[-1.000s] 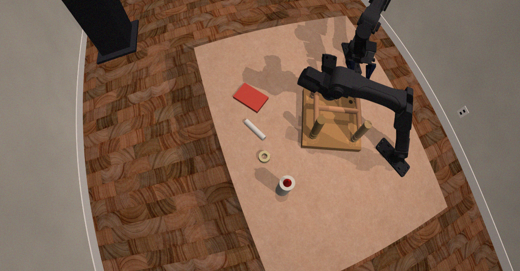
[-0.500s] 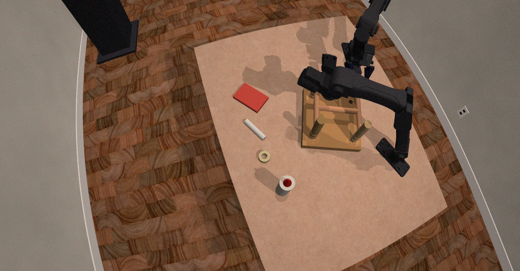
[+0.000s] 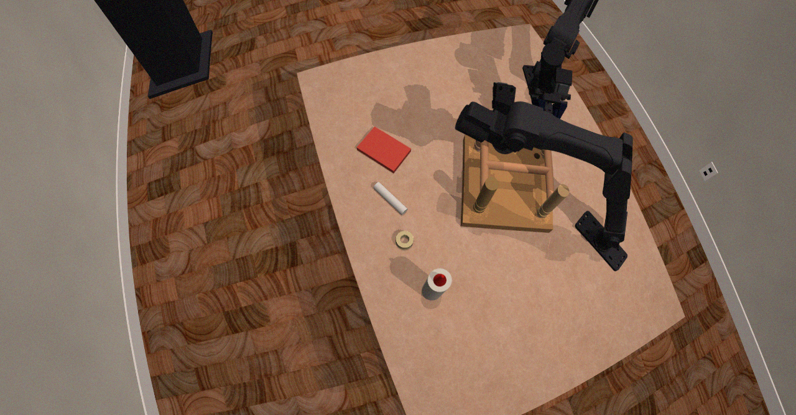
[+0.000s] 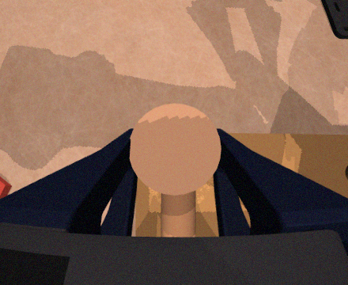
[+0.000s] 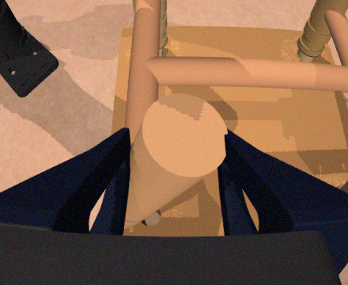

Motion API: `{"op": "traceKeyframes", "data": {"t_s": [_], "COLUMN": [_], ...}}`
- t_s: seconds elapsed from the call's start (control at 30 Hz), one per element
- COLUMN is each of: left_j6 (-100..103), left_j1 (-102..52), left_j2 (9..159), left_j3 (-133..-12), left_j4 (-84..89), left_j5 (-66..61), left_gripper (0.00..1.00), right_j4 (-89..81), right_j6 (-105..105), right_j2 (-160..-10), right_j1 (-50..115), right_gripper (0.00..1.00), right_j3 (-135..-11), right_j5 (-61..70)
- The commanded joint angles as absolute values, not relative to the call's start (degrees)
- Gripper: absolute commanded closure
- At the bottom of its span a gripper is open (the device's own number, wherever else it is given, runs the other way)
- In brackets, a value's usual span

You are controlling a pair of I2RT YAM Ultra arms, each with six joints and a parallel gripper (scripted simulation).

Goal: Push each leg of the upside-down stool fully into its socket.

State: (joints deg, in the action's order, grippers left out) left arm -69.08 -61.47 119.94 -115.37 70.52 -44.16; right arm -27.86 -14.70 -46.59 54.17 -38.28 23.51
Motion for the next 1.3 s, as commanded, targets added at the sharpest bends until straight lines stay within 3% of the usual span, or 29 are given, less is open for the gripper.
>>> {"op": "traceKeyframes", "data": {"t_s": [0.0,1.27], "left_j6": [-70.12,-69.76], "left_j1": [-62.47,-60.24], "left_j2": [121.1,120.72], "left_j3": [-115.0,-117.08], "left_j4": [71.09,65.54], "left_j5": [-44.75,-42.15], "left_gripper": [0.72,0.72], "right_j4": [-25.09,-28.63], "right_j6": [-16.73,-16.55], "right_j2": [-47.17,-45.61], "right_j1": [55.24,55.94], "right_gripper": [0.72,0.72], "right_j3": [-37.33,-36.72], "right_j5": [22.91,27.83]}}
